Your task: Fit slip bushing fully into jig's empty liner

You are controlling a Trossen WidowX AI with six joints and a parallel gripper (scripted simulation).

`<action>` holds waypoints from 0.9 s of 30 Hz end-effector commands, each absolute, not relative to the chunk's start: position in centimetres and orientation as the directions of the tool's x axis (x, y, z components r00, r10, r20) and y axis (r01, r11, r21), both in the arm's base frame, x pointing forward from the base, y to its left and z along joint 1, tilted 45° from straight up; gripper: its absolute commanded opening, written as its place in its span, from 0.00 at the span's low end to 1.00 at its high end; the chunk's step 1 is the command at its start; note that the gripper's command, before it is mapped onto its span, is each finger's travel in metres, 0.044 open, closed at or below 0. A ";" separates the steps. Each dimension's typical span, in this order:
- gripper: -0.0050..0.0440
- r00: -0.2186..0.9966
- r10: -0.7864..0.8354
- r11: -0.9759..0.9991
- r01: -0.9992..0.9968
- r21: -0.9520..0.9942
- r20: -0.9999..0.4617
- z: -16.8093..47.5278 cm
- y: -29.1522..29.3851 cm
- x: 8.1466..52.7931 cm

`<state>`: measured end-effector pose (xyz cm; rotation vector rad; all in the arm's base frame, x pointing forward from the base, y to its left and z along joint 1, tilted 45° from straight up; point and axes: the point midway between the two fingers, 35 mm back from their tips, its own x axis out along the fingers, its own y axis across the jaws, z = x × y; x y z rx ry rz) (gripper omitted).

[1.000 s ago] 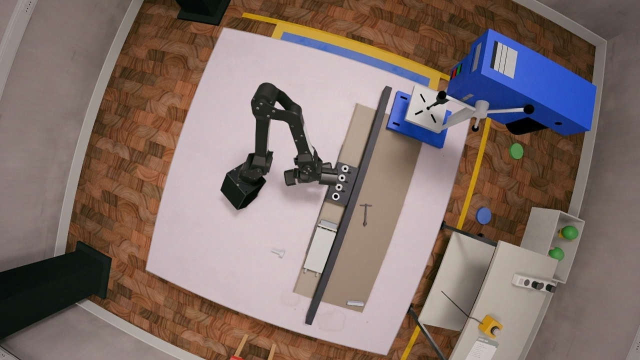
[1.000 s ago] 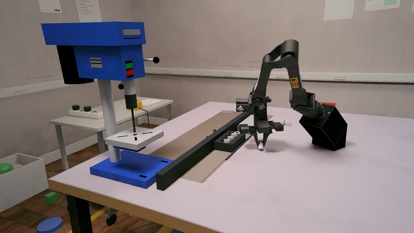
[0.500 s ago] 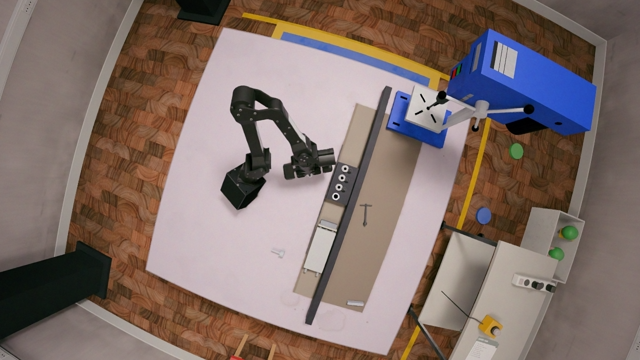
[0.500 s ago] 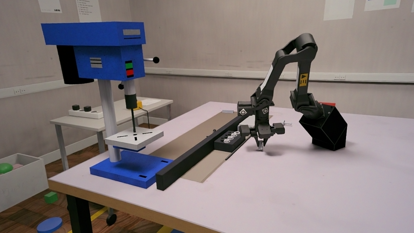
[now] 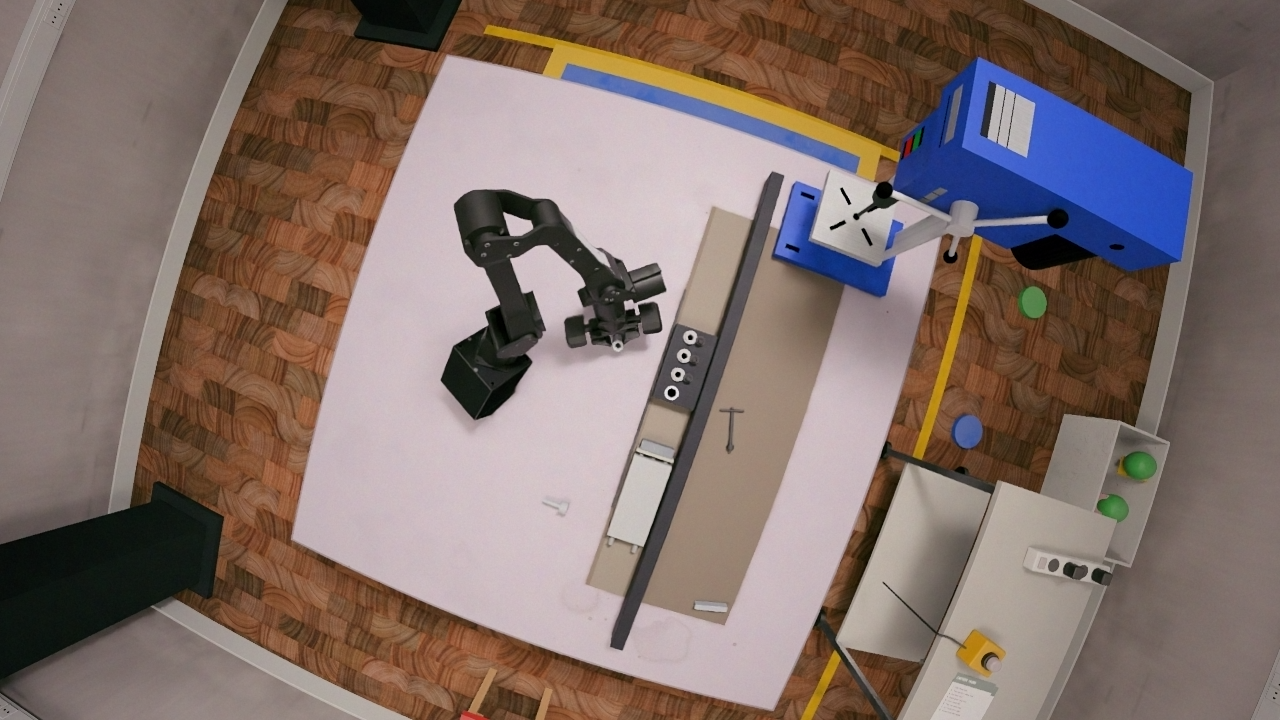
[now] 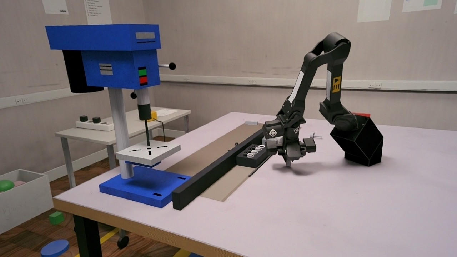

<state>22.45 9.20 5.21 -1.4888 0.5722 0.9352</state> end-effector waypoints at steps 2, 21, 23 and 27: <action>0.33 0.567 0.096 -0.144 -0.805 -0.575 -0.818 5.5 9.5 22.5; 0.43 0.591 -0.106 -0.144 -0.805 -0.576 -0.799 5.6 10.6 22.2; 0.50 0.591 -0.106 -0.144 -0.805 -0.576 -0.799 5.6 10.6 22.2; 0.50 0.591 -0.106 -0.144 -0.805 -0.576 -0.799 5.6 10.6 22.2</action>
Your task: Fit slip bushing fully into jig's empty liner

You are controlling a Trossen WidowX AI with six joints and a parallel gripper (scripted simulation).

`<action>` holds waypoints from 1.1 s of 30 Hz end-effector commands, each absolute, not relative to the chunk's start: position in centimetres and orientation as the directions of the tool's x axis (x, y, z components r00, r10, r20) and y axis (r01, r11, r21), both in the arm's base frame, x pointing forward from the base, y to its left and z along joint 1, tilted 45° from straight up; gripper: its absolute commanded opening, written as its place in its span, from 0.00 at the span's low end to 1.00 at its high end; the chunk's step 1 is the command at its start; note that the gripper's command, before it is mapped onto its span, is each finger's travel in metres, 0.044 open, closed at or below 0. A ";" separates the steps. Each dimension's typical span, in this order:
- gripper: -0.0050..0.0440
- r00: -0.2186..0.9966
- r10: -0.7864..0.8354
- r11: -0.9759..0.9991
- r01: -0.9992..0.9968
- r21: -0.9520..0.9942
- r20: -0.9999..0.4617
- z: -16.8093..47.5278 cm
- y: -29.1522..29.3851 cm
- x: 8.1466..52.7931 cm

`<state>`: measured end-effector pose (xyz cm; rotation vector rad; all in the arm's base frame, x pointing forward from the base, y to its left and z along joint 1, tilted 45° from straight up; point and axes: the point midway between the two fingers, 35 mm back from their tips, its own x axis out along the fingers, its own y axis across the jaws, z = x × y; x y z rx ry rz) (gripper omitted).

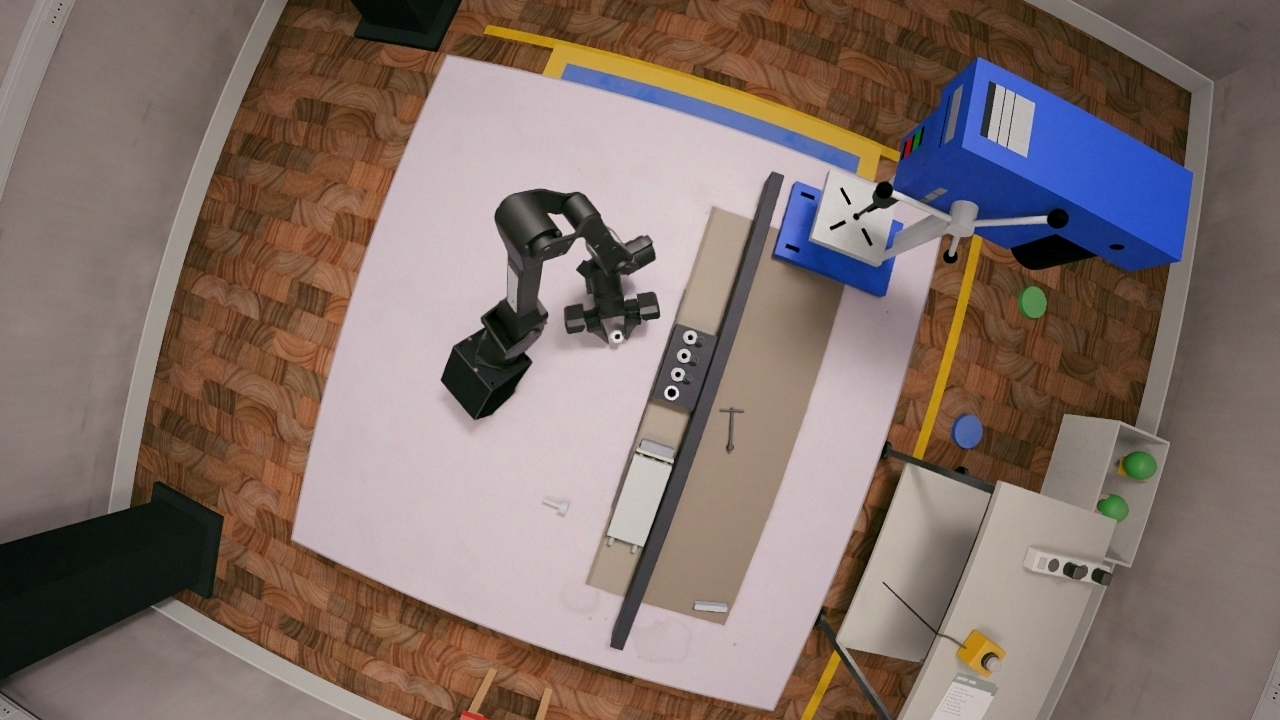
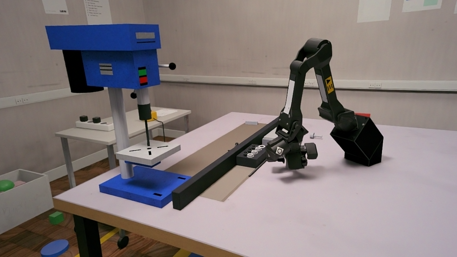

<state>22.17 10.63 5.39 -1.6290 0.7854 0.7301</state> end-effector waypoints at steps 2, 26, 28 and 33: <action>0.50 0.591 -0.106 -0.144 -0.805 -0.576 -0.799 5.6 10.6 22.2; 0.58 0.591 -0.106 -0.144 -0.805 -0.576 -0.799 5.6 10.6 22.2; 0.58 0.591 -0.106 -0.144 -0.805 -0.576 -0.799 5.6 10.6 22.2; 0.58 0.591 -0.106 -0.144 -0.805 -0.576 -0.799 5.6 10.6 22.2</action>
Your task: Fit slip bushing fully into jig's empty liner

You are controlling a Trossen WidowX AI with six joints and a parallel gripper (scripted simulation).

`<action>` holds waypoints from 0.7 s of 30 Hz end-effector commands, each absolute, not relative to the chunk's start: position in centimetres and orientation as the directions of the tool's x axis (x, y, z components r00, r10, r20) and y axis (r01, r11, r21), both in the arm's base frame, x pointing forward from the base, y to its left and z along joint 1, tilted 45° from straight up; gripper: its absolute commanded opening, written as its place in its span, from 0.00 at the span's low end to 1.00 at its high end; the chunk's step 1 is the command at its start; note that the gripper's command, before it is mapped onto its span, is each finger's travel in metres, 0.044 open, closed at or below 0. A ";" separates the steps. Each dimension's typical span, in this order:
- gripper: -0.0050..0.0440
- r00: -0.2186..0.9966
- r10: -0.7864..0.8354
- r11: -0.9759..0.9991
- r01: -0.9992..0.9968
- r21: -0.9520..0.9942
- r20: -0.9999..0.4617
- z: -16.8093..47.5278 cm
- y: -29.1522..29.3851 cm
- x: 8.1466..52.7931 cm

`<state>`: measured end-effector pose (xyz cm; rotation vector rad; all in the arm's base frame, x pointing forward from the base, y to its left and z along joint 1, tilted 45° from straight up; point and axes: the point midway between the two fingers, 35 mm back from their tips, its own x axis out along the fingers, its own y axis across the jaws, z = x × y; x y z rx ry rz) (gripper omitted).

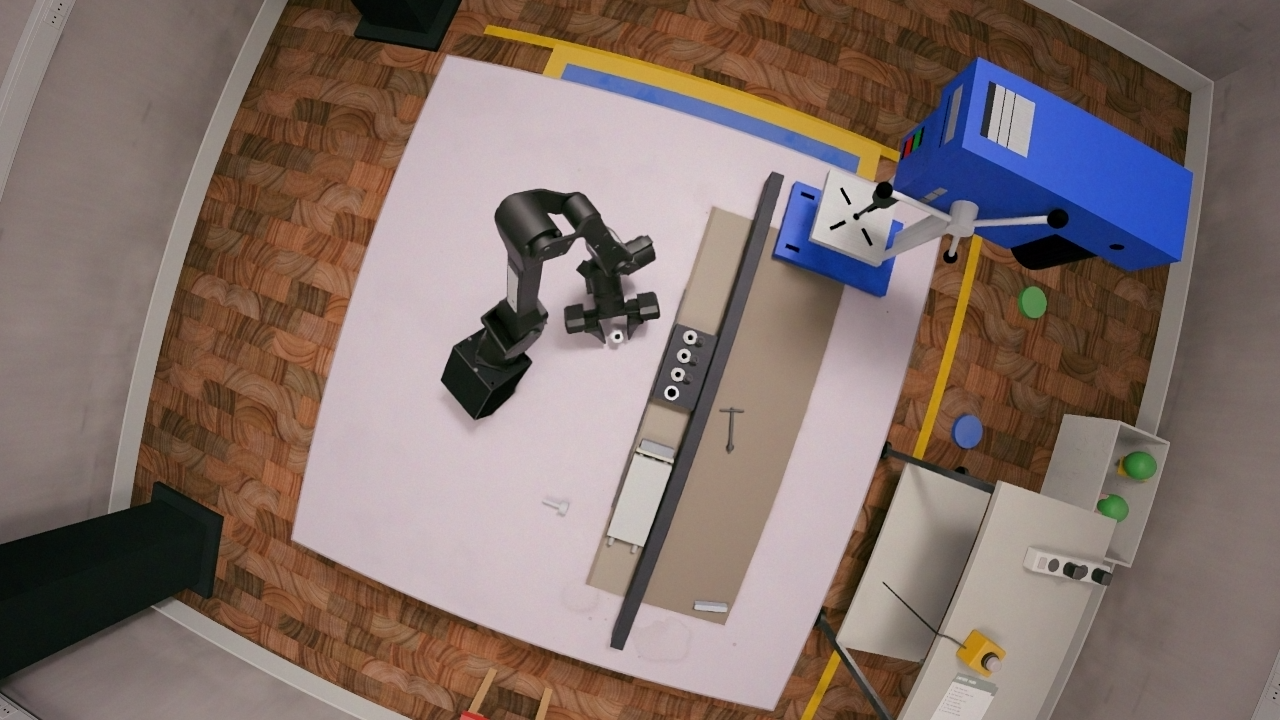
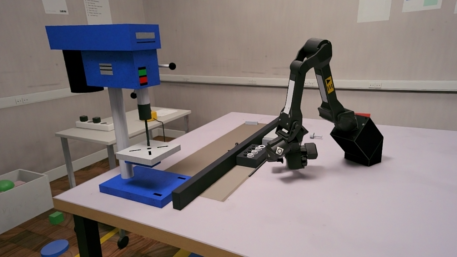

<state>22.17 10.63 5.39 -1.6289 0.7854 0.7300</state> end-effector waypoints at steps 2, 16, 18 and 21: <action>0.58 0.598 -0.097 -0.139 -0.800 -0.584 -0.796 6.6 10.6 22.4; 0.58 0.619 -0.086 -0.130 -0.784 -0.607 -0.781 15.0 5.0 19.2; 0.58 0.620 -0.088 -0.131 -0.783 -0.608 -0.780 15.8 4.2 18.3; 0.58 0.618 -0.091 -0.134 -0.785 -0.605 -0.781 16.8 3.0 16.9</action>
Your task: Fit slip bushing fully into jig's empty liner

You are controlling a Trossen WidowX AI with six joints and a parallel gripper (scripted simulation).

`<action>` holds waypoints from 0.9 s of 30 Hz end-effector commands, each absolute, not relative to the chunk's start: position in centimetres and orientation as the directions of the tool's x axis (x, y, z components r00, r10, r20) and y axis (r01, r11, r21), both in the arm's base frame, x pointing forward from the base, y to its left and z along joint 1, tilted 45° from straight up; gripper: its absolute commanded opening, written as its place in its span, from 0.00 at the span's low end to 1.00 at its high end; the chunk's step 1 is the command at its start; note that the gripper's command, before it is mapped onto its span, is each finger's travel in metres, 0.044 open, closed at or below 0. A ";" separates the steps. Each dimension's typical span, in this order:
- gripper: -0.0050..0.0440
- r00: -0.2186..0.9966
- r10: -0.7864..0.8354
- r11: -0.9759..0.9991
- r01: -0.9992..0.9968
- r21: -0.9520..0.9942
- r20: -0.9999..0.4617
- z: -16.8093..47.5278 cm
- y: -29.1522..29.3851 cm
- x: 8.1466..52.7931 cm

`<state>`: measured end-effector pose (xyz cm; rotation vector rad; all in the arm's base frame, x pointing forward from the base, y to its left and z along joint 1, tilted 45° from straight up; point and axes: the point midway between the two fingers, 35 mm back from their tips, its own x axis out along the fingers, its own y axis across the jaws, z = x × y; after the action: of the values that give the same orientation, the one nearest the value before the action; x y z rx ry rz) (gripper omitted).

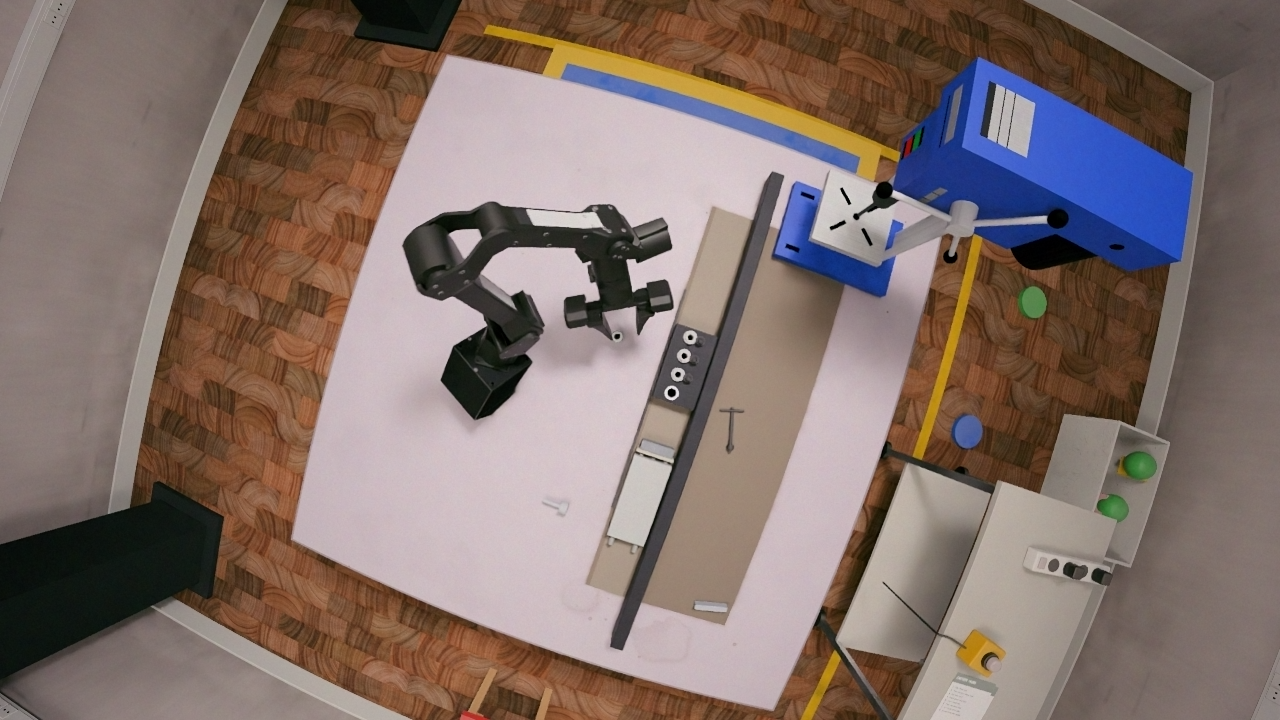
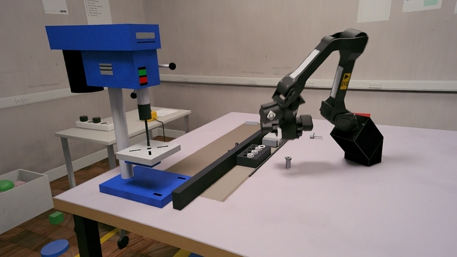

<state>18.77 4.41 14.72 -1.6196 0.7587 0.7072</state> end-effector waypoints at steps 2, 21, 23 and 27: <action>0.58 0.609 -0.097 -0.139 -0.791 -0.595 -0.787 17.1 2.2 15.9; 0.58 0.358 0.122 -0.222 -0.899 -0.377 -0.926 13.5 2.6 14.9; 0.58 0.347 0.146 -0.238 -0.897 -0.374 -0.926 13.4 2.6 14.9; 0.58 0.319 0.287 -0.229 -0.893 -0.388 -0.903 13.0 2.9 15.3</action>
<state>15.07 2.73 13.50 -1.4566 0.7049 1.1338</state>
